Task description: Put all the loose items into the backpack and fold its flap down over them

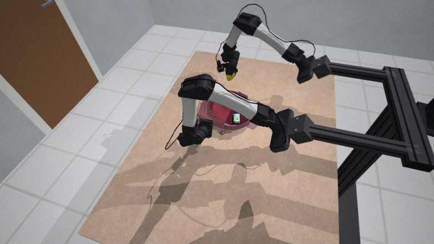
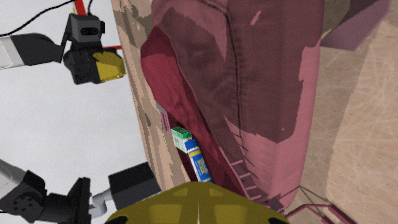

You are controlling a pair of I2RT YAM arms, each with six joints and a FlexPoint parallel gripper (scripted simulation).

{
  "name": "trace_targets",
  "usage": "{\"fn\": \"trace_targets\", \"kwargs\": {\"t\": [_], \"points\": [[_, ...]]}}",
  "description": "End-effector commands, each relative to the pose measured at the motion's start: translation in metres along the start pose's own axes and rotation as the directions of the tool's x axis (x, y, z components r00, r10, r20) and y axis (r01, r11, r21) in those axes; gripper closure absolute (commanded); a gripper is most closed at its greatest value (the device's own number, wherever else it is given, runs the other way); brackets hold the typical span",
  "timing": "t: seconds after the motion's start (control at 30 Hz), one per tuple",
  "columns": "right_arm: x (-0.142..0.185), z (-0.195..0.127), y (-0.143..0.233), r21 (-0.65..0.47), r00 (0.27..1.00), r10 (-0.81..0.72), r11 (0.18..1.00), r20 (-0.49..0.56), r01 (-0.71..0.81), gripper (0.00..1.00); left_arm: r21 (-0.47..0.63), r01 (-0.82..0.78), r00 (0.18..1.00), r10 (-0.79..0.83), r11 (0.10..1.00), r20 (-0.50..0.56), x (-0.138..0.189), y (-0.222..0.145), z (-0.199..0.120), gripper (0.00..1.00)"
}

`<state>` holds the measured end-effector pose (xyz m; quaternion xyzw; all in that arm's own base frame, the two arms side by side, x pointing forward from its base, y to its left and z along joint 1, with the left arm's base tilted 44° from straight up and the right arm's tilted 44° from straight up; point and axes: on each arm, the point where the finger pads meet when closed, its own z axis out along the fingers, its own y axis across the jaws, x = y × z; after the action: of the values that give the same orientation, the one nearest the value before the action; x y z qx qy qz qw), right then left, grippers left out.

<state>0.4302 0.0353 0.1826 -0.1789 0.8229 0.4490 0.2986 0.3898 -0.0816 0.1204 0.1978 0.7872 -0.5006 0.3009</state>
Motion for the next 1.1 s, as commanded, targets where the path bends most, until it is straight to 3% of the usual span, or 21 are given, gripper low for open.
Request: {"fn": "trace_targets", "kwargs": {"t": [0.0, 0.2, 0.77, 1.07], "points": [[-0.015, 0.007, -0.015, 0.010, 0.998, -0.051, 0.999, 0.020, 0.051, 1.00, -0.003, -0.051, 0.999, 0.051, 0.999, -0.008, -0.005, 0.018, 0.009, 1.00], [-0.033, -0.010, 0.004, 0.026, 0.993, -0.107, 0.994, 0.054, 0.105, 1.00, -0.002, -0.104, 0.994, 0.104, 0.995, 0.017, -0.022, 0.002, 0.002, 1.00], [-0.026, 0.047, 0.001, 0.023, 0.996, -0.086, 0.996, 0.034, 0.085, 1.00, 0.001, -0.032, 0.999, 0.032, 0.999, -0.011, -0.003, 0.014, 0.060, 1.00], [-0.037, 0.040, 0.002, 0.027, 0.993, -0.106, 0.994, 0.053, 0.104, 1.00, 0.003, -0.050, 0.999, 0.050, 0.999, 0.001, -0.011, 0.009, 0.056, 1.00]]}}
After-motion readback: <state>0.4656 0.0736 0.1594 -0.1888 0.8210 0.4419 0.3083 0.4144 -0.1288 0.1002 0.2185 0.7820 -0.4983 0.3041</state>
